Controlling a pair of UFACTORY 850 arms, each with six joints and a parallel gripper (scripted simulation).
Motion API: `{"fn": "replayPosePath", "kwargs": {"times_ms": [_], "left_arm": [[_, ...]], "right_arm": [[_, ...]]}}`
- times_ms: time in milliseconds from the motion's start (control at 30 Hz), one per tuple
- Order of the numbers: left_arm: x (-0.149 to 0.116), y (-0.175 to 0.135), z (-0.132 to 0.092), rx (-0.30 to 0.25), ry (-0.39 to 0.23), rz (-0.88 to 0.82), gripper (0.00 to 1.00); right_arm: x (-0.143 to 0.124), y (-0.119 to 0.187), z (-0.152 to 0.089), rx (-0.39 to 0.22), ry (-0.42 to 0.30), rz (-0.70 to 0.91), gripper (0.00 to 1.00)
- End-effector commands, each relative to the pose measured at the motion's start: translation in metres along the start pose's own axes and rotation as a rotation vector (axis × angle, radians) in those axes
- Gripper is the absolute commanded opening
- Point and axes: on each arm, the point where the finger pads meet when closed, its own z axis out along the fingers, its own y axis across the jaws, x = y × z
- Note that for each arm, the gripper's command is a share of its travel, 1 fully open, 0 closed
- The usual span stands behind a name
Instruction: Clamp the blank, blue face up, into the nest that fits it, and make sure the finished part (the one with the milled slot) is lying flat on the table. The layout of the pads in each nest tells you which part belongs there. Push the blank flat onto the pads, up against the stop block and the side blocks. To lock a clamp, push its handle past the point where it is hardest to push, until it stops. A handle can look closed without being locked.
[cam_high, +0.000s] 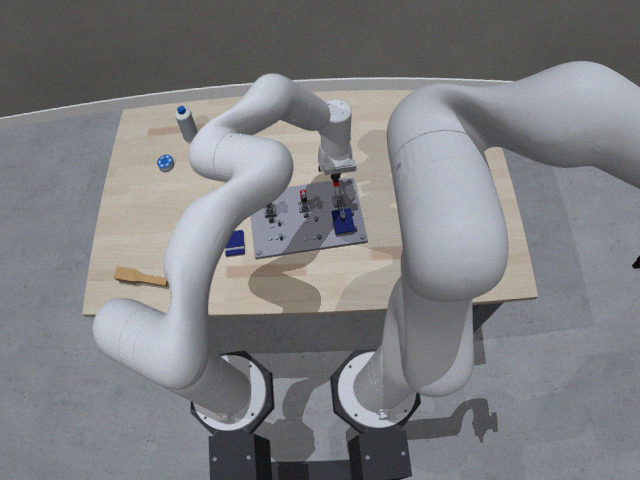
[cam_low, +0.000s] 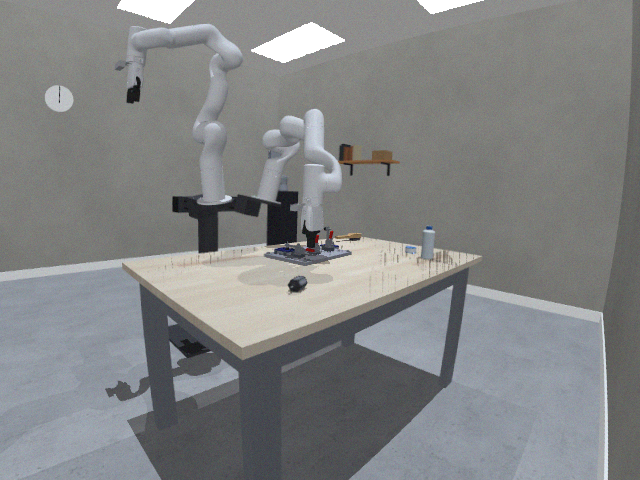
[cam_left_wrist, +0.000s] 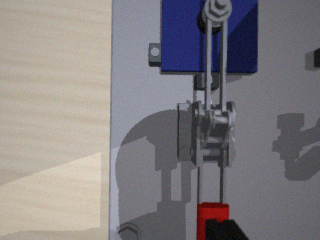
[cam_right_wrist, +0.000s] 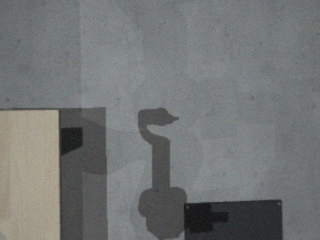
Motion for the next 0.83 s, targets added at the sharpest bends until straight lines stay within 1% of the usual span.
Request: {"fn": "replayPosePath", "kwargs": {"times_ms": [0,233,300,800], "left_arm": [[-0.003,-0.001,-0.011,0.003,-0.005,-0.001,0.0],[-0.003,-0.001,-0.025,0.003,-0.005,-0.001,0.0],[-0.003,-0.001,-0.025,0.003,-0.005,-0.001,0.0],[-0.003,-0.001,-0.055,0.003,-0.005,-0.001,0.0]], "right_arm": [[0.0,0.0,-0.001,0.0,0.002,0.0,1.0],[0.0,0.0,-0.001,0.0,0.002,0.0,1.0],[0.0,0.0,-0.001,0.0,0.002,0.0,1.0],[0.0,0.0,-0.001,0.0,0.002,0.0,1.0]]}}
